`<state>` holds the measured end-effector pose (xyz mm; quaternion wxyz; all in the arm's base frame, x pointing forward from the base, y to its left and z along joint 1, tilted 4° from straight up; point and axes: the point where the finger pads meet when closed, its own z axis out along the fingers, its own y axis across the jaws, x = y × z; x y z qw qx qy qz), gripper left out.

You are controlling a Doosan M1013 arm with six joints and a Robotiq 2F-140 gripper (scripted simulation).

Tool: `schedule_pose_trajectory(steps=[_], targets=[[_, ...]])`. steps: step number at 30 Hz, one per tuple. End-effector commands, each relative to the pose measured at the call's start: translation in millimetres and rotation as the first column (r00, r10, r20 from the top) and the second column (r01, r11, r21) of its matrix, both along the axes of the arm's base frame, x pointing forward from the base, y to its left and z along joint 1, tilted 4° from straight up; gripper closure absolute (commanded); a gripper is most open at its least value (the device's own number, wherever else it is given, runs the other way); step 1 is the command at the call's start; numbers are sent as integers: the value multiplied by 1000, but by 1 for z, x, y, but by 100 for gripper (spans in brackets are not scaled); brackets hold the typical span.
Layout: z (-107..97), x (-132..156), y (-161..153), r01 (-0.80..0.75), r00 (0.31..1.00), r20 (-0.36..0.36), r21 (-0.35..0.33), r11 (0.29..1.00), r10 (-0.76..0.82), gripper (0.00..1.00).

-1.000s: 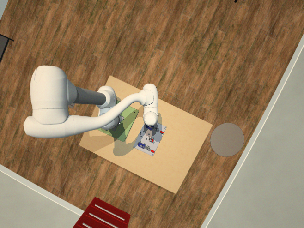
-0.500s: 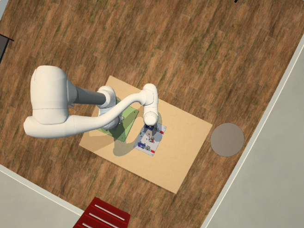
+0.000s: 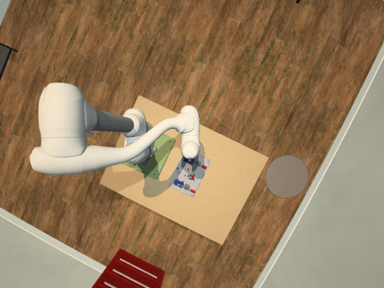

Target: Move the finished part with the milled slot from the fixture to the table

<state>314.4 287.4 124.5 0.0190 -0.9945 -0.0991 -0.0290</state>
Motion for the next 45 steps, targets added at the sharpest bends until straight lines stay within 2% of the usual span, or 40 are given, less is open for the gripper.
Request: schedule_pose_trajectory(steps=[1, 22, 45], targets=[[0, 0, 0, 0, 1000, 0, 0, 1000, 0, 100], [-7, 0, 0, 0, 1000, 0, 0, 1000, 0, 100], [-54, 3, 2, 0, 1000, 0, 0, 1000, 0, 100]])
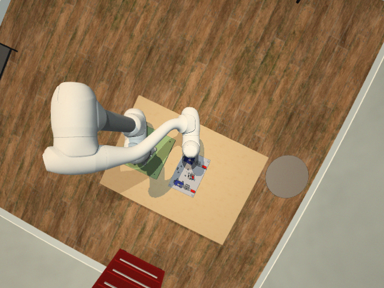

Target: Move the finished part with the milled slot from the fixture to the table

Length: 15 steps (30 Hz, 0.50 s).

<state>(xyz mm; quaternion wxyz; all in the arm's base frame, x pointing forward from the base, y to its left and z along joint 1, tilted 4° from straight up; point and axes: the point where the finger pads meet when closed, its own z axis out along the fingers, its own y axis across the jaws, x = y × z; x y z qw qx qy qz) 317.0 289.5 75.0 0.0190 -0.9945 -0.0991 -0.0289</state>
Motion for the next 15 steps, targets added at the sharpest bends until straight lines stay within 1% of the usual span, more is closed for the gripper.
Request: schedule_pose_trajectory(steps=[1, 9, 15], targets=[[-7, 0, 0, 0, 1000, 0, 0, 1000, 0, 100], [-23, 1, 1, 0, 1000, 0, 0, 1000, 0, 100], [-28, 2, 1, 0, 1000, 0, 0, 1000, 0, 100]])
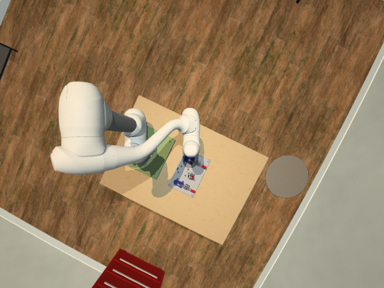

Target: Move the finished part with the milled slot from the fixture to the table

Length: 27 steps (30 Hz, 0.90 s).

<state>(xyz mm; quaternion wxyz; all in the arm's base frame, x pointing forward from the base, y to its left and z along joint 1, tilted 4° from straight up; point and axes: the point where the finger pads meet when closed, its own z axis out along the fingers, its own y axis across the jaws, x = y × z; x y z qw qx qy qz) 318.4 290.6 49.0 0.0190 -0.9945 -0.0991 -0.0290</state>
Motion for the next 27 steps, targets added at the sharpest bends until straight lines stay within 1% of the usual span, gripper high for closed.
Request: schedule_pose_trajectory(steps=[1, 9, 27], targets=[[-3, 0, 0, 0, 1000, 0, 0, 1000, 0, 100], [-7, 0, 0, 0, 1000, 0, 0, 1000, 0, 100], [-7, 0, 0, 0, 1000, 0, 0, 1000, 0, 100]])
